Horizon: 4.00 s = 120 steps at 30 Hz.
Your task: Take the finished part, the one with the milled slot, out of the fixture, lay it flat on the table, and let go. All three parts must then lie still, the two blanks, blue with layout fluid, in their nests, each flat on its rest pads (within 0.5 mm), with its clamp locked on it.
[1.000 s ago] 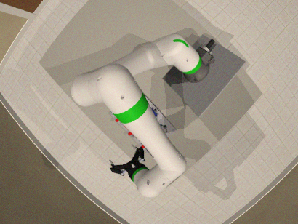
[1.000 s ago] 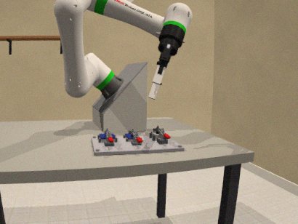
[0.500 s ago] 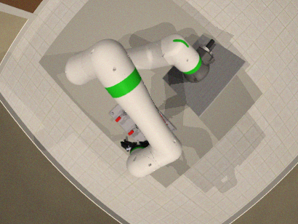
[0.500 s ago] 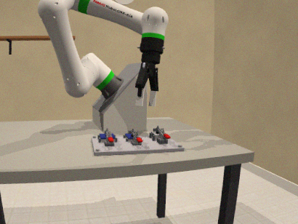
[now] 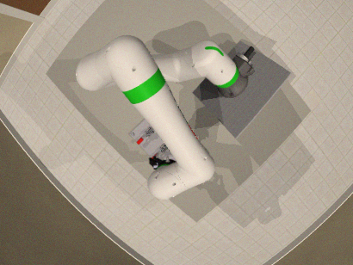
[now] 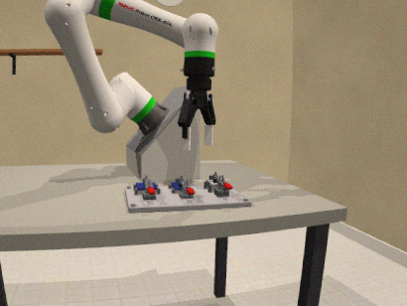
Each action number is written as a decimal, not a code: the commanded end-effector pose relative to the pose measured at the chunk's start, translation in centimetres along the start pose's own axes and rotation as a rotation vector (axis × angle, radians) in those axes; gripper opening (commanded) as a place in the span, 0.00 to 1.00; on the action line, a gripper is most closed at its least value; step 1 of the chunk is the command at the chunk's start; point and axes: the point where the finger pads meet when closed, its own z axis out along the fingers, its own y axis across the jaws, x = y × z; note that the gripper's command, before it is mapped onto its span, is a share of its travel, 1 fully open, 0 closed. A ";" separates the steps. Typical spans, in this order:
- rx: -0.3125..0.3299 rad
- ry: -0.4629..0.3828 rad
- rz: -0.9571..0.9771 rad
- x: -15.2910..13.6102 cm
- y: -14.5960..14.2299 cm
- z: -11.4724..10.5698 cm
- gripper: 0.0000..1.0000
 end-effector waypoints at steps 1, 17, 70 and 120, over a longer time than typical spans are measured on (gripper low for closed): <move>0.000 0.000 0.000 0.0 0.0 0.0 1.00; 0.000 0.000 0.000 0.0 0.0 0.0 1.00; 0.002 -0.001 0.233 1.0 -1.6 -1.4 1.00; 0.005 -0.006 0.803 3.1 -5.9 -4.8 1.00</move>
